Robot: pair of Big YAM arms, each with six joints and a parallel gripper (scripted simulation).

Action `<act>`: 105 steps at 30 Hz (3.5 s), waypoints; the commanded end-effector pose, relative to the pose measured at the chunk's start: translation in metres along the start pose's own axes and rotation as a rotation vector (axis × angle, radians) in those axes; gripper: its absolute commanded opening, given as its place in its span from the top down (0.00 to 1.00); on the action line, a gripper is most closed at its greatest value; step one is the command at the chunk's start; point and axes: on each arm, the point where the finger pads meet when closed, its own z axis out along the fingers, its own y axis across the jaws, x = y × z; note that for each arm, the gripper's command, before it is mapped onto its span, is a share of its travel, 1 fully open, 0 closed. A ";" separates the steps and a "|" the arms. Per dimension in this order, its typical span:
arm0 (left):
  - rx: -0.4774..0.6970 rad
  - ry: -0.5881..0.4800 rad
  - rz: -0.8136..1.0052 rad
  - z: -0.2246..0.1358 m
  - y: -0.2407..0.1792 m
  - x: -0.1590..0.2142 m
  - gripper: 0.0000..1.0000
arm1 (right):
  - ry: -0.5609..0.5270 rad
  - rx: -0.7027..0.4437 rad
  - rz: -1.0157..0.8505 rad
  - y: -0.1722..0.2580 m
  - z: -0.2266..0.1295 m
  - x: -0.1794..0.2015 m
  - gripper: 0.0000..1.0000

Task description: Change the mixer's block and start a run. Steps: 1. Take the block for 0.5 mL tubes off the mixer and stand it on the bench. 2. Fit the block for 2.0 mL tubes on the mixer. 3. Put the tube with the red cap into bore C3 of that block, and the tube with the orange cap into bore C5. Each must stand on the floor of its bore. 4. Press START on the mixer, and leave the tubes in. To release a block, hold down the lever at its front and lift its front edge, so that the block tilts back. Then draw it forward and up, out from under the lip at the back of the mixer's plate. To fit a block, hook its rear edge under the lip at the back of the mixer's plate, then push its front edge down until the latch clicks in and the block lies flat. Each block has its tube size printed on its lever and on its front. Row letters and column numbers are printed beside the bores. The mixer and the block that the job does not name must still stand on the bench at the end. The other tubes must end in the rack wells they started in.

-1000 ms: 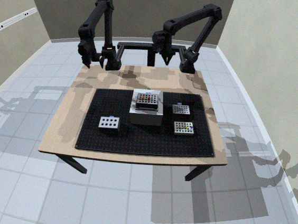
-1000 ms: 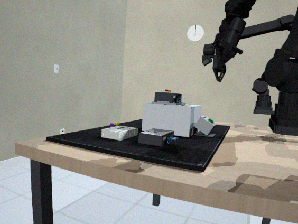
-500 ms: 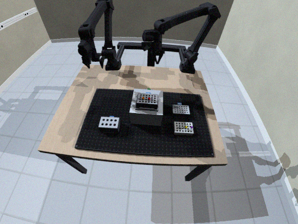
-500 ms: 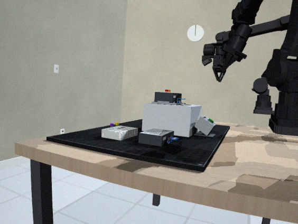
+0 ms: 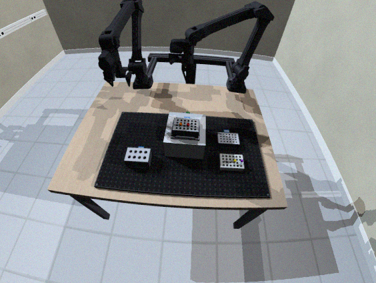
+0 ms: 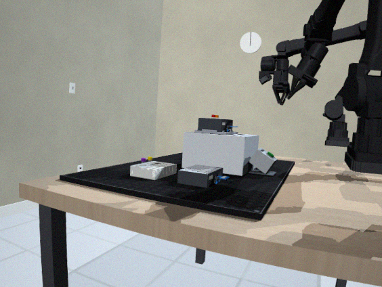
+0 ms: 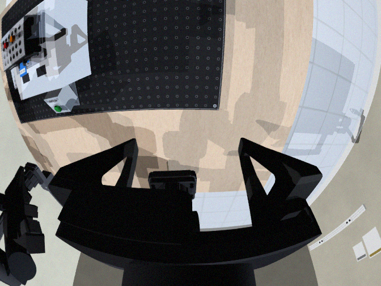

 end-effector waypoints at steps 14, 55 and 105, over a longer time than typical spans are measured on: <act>-0.022 -0.032 0.140 0.082 -0.048 0.008 1.00 | -0.082 0.005 -0.012 0.001 -0.028 -0.026 0.00; -0.023 -0.026 0.099 0.149 -0.049 0.008 1.00 | -0.065 0.003 -0.014 0.001 -0.023 -0.021 0.00; -0.020 -0.006 0.115 0.170 -0.056 0.013 1.00 | -0.008 -0.001 -0.018 0.004 -0.002 -0.003 0.00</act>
